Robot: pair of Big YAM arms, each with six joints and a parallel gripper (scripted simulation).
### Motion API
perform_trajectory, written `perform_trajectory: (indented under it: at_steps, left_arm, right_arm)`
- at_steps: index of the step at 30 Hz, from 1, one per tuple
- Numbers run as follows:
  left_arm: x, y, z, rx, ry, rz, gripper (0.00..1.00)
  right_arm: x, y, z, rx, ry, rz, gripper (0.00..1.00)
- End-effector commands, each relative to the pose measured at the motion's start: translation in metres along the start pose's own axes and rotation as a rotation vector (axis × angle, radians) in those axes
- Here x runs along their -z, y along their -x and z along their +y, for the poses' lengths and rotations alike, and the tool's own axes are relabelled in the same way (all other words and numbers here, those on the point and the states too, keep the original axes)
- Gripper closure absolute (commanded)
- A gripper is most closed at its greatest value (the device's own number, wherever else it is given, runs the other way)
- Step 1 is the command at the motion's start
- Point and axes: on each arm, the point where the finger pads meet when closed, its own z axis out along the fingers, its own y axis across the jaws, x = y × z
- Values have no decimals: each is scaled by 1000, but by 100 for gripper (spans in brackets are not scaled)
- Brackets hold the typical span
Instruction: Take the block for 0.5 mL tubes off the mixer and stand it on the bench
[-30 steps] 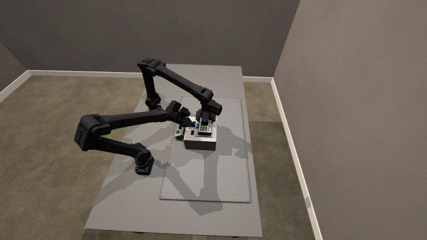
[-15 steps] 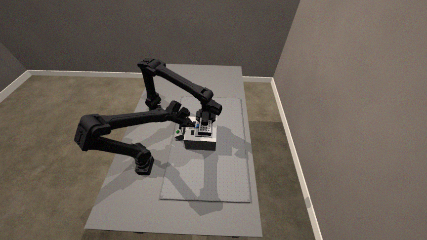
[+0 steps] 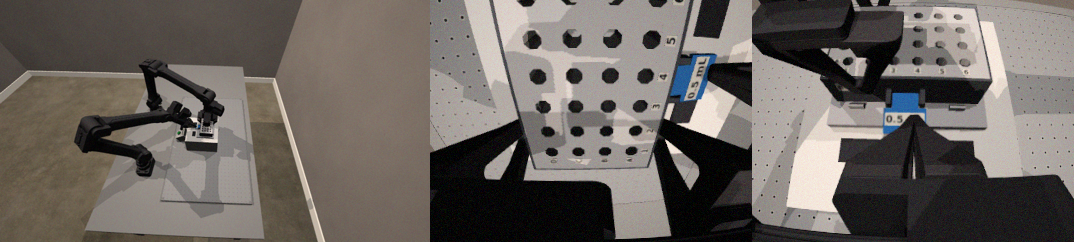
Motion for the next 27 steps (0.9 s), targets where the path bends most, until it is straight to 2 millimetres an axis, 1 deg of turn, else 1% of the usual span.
perform_trajectory:
  at_steps: [1,6,8,12,16,18,24,27]
  left_arm:
    - [17,-1,4,-8,-10,-9,100]
    - [18,-2,2,-8,-17,-8,100]
    - [18,-2,2,-8,-17,-8,100]
    - [21,-3,-1,-8,-13,-10,100]
    - [22,-6,-4,-8,-3,-9,100]
    - [22,-6,-4,-8,-3,-9,100]
    - [16,-7,-5,-8,6,-4,100]
    - [15,-7,-6,-8,7,-4,100]
  right_arm:
    - [-1,17,9,-9,9,-6,100]
    - [-5,4,5,13,-6,14,100]
    - [-6,3,5,15,-7,15,100]
    - [6,17,5,7,-1,3,100]
    - [15,26,8,-4,10,-7,100]
    - [15,26,8,-4,10,-7,100]
    - [28,49,14,-45,26,-32,100]
    - [31,56,12,-51,23,-34,100]
